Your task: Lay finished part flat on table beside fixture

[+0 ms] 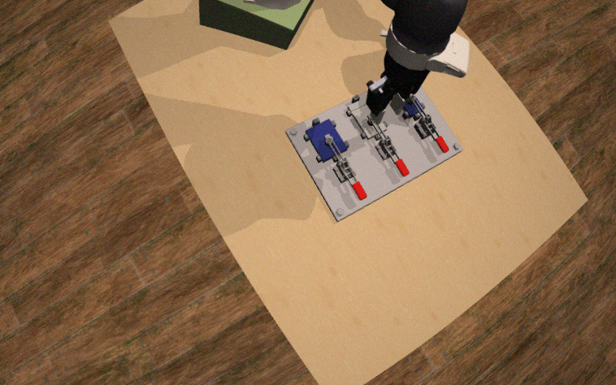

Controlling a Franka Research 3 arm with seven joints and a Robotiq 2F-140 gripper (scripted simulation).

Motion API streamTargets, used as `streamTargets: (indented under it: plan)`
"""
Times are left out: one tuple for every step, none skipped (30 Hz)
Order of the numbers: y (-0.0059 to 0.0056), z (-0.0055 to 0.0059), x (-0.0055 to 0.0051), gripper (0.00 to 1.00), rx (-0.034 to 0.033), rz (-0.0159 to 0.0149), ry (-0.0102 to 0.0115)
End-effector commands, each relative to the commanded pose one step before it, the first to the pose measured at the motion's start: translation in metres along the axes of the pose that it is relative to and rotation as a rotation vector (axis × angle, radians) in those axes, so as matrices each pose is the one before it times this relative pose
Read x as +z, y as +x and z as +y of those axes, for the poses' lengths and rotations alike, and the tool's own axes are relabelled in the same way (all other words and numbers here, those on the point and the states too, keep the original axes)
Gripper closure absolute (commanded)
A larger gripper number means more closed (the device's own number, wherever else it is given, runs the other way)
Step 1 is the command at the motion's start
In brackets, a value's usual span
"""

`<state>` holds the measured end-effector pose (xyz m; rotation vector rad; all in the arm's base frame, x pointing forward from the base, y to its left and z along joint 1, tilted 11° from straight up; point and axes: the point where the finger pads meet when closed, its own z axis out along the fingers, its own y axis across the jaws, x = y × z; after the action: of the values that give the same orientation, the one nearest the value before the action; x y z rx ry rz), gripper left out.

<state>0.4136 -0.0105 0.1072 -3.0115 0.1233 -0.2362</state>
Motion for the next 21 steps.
streamTargets:
  plan:
    - [0.02358, 0.00171, 0.00137, 0.72, -0.00103, -0.00061, -0.00257]
    - [0.00728, -0.00003, 0.0, 0.72, 0.0, 0.0, 0.0]
    - [0.00725, -0.00003, 0.0, 0.72, 0.0, 0.0, 0.0]
    - [0.00712, -0.00003, 0.0, 0.72, 0.0, 0.0, 0.0]
    - [0.00691, -0.00003, 0.0, 0.72, 0.0, 0.0, 0.0]
    - [0.00662, -0.00003, 0.0, 0.72, 0.0, 0.0, 0.0]
    - [0.0, 0.0, 0.0, 0.72, 0.0, 0.0, 0.0]
    - [0.0, 0.0, 0.0, 0.72, 0.0, 0.0, 0.0]
    - [0.00625, -0.00003, 0.0, 0.72, 0.0, 0.0, 0.0]
    - [0.00582, -0.00003, 0.0, 0.72, 0.0, 0.0, 0.0]
    - [0.00533, -0.00002, 0.0, 0.72, 0.0, 0.0, 0.0]
    - [0.00479, -0.00002, 0.0, 0.72, 0.0, 0.0, 0.0]
    - [0.00422, -0.00002, 0.0, 0.72, 0.0, 0.0, 0.0]
    - [0.00362, -0.00001, 0.0, 0.72, 0.0, 0.0, 0.0]
    - [0.00302, -0.00002, 0.0, 0.72, 0.0, 0.0, 0.0]
    - [0.00243, -0.00001, 0.0, 0.72, 0.0, 0.0, 0.0]
    - [0.00185, -0.00001, 0.0, 0.72, 0.0, 0.0, 0.0]
    - [0.00132, -0.00001, 0.0, 0.72, 0.0, 0.0, 0.0]
    - [0.00085, 0.0, 0.0, 0.72, 0.0, 0.0, 0.0]
    - [0.00046, 0.0, 0.0, 0.72, 0.0, 0.0, 0.0]
    - [0.00018, 0.0, 0.0, 0.72, 0.0, 0.0, 0.0]
